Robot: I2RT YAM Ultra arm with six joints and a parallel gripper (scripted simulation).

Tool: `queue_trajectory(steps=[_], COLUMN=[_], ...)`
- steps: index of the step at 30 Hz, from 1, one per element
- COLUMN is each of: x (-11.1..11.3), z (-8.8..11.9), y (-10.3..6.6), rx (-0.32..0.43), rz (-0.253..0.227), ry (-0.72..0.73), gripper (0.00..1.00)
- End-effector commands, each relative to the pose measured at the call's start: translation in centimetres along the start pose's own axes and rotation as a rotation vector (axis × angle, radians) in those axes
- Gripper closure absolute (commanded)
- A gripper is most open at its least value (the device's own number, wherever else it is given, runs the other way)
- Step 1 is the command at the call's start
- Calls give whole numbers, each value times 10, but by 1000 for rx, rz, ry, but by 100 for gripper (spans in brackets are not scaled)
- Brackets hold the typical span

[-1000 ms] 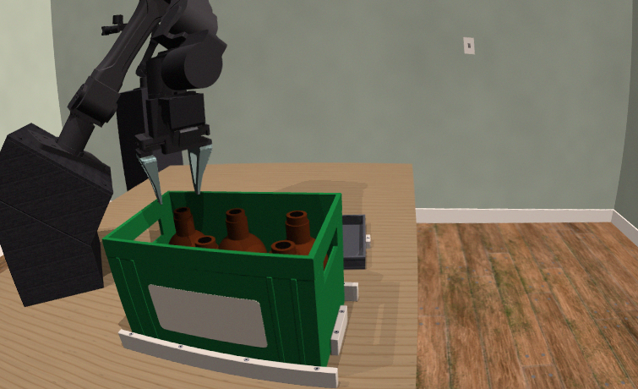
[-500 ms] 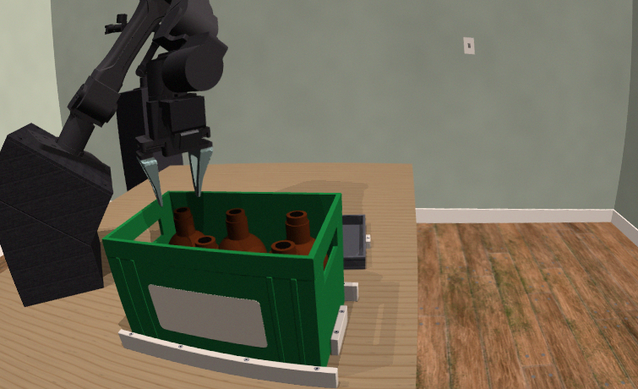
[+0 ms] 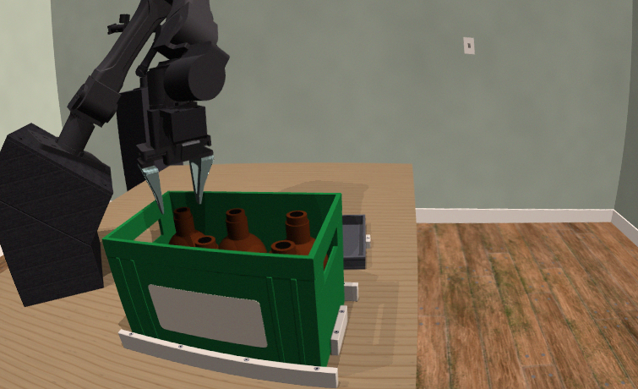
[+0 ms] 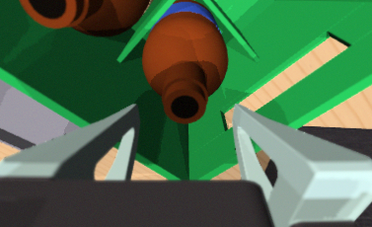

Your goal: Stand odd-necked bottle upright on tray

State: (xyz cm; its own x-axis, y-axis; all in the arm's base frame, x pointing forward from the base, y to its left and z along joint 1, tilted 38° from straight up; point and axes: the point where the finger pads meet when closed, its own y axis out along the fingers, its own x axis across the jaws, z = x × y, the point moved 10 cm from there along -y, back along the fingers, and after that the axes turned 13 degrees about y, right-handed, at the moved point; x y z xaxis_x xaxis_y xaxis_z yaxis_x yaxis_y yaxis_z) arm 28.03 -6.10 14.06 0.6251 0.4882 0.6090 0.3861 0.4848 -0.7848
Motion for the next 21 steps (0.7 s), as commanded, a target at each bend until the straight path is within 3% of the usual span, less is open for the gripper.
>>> queue_trajectory(steps=[1,11,12,17,21], x=[-5,-7,7,-7,-2], z=[-3,-3,-10,-3,-3], y=[7,15,8,21,22], rx=[-9,-9,-44,-10,-16], rz=[7,8,-16,8,1], ry=[18,24,-11,27,9], gripper=[39,39,39,39,39])
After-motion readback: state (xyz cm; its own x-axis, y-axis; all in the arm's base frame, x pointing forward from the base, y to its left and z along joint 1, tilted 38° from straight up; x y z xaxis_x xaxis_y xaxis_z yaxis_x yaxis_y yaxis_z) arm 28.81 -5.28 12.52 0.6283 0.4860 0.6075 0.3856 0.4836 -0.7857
